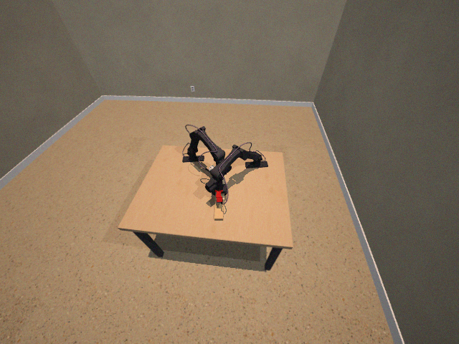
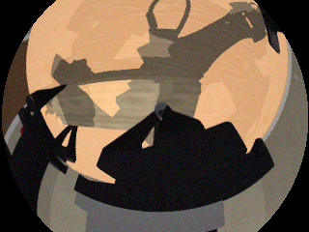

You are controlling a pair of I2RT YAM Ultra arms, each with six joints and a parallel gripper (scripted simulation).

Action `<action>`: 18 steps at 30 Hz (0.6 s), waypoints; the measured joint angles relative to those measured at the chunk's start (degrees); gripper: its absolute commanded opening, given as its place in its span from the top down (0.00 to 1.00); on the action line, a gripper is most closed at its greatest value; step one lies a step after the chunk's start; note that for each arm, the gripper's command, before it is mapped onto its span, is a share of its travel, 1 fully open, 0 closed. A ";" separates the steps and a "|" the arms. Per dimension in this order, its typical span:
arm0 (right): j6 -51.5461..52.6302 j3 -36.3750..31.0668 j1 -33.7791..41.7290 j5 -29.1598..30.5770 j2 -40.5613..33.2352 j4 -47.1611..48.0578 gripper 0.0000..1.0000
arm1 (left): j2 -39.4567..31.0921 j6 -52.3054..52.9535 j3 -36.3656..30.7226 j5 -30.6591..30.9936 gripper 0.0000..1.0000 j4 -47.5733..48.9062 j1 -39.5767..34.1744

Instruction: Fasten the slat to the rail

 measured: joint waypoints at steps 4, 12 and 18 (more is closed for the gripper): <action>0.20 0.00 0.00 0.00 0.00 0.00 0.88 | 0.00 0.00 0.00 0.00 0.28 0.00 0.00; 0.33 0.00 0.00 0.00 0.00 0.00 0.88 | 0.00 0.00 0.00 0.00 0.28 0.00 0.00; 0.35 0.02 0.00 0.00 0.00 -0.02 0.66 | 0.00 0.00 0.00 0.00 0.28 0.00 0.00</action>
